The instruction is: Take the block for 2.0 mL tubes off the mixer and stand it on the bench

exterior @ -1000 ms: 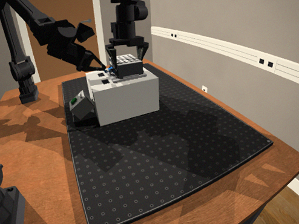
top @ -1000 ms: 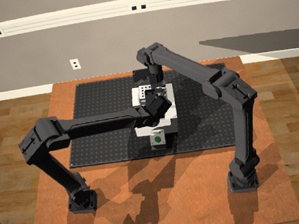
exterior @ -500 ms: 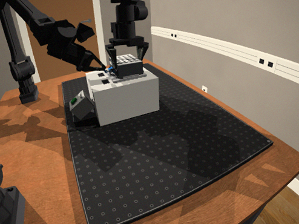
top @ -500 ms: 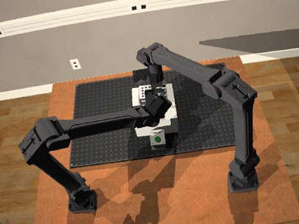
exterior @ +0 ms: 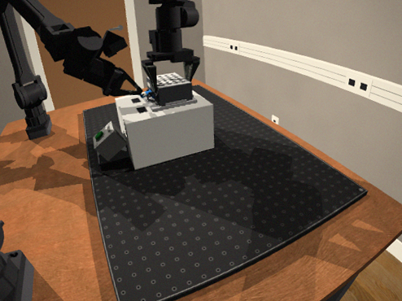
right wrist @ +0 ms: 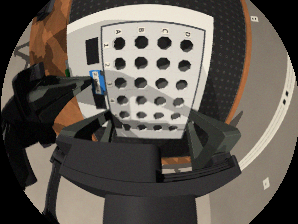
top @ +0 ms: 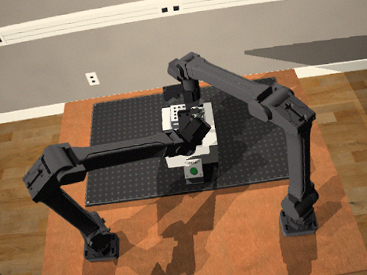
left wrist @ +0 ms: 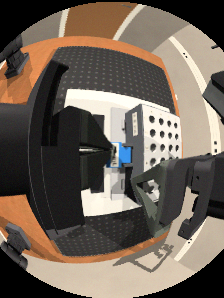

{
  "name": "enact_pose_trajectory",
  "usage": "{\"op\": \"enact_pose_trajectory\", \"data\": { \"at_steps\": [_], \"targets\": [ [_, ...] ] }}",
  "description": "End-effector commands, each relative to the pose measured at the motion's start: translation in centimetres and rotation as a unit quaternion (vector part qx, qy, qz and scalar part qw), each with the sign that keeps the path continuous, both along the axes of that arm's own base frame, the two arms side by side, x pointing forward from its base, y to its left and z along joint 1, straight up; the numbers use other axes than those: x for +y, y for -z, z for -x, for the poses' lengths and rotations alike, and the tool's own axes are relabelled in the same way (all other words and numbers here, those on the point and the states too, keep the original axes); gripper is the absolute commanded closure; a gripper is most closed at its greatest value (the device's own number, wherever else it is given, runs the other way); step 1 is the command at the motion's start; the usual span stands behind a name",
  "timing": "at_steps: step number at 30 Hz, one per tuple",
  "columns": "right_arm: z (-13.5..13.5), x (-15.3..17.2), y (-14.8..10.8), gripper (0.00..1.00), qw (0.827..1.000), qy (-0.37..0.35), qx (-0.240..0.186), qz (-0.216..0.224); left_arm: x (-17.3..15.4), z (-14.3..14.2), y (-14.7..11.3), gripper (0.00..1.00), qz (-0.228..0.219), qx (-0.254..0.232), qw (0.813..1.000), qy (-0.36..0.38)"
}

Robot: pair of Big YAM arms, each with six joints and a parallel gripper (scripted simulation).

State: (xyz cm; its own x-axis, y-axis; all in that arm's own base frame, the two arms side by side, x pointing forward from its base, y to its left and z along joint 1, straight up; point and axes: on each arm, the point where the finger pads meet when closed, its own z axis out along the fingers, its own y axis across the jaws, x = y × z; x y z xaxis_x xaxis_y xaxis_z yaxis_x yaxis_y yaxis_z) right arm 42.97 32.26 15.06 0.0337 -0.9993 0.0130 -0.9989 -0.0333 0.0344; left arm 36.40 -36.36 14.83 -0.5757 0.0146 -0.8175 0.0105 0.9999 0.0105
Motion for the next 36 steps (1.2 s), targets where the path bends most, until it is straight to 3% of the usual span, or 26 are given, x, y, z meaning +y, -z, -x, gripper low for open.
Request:
{"op": "enact_pose_trajectory", "data": {
  "at_steps": [1, 36],
  "targets": [
    [-0.89, 1.17, -1.87, 1.0, 1.0, -0.006, -0.009, -0.015, 0.28, -0.52, 1.19, 1.0, -0.019, 0.014, 1.0, -0.002],
    [-0.79, 1.33, -1.97, 1.0, 1.0, -0.007, -0.012, -0.016, 0.37, -0.76, 0.89, 1.0, -0.015, 0.011, 1.0, -0.005]
  ]
}}
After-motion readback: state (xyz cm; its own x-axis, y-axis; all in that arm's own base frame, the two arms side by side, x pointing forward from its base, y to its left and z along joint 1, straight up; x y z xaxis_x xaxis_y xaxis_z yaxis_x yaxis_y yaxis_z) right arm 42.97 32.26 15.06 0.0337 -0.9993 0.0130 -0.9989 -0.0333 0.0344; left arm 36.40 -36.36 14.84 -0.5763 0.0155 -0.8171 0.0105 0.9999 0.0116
